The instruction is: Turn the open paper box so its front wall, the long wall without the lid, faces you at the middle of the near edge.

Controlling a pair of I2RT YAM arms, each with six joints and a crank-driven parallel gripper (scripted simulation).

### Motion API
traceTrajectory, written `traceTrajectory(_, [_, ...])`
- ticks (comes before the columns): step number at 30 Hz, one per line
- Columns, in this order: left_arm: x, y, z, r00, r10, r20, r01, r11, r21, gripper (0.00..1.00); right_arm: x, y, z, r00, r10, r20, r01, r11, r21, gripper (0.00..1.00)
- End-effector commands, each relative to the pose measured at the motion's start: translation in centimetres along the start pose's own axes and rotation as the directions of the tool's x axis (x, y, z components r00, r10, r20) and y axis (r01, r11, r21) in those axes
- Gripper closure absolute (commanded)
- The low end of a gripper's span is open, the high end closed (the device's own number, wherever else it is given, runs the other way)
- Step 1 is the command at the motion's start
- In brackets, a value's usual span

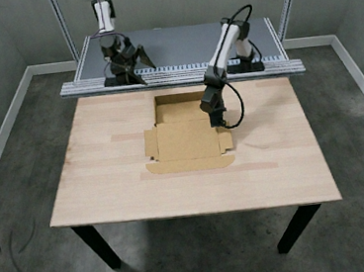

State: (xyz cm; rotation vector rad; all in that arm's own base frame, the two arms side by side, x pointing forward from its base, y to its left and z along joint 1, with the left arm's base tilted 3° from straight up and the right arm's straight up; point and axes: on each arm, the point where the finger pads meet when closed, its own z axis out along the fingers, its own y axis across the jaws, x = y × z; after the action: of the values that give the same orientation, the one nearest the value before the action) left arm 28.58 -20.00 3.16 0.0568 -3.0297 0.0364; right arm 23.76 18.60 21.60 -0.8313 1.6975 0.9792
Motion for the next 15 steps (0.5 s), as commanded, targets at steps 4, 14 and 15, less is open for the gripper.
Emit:
traceTrajectory(4, [-0.6, 0.7, 0.5, 1.000, 0.019, -0.005, -0.019, 1.000, -0.021, 1.00, -1.0, 0.0, -0.3, 0.999, -0.035, 0.027, 0.035, 0.999, 0.013, 0.00])
traceTrajectory(14, [-0.9, 0.5, -2.6, 0.999, 0.023, 0.048, -0.023, 1.000, 0.007, 0.39, -1.0, 0.0, -0.3, 0.999, -0.035, 0.027, 0.035, 0.999, 0.013, 0.00])
traceTrajectory(15, [-0.9, 0.5, -3.3, 0.998, 0.023, 0.057, -0.024, 1.000, 0.012, 0.27, -1.0, 0.0, -0.3, 0.999, -0.035, 0.027, 0.035, 0.999, 0.013, 0.00])
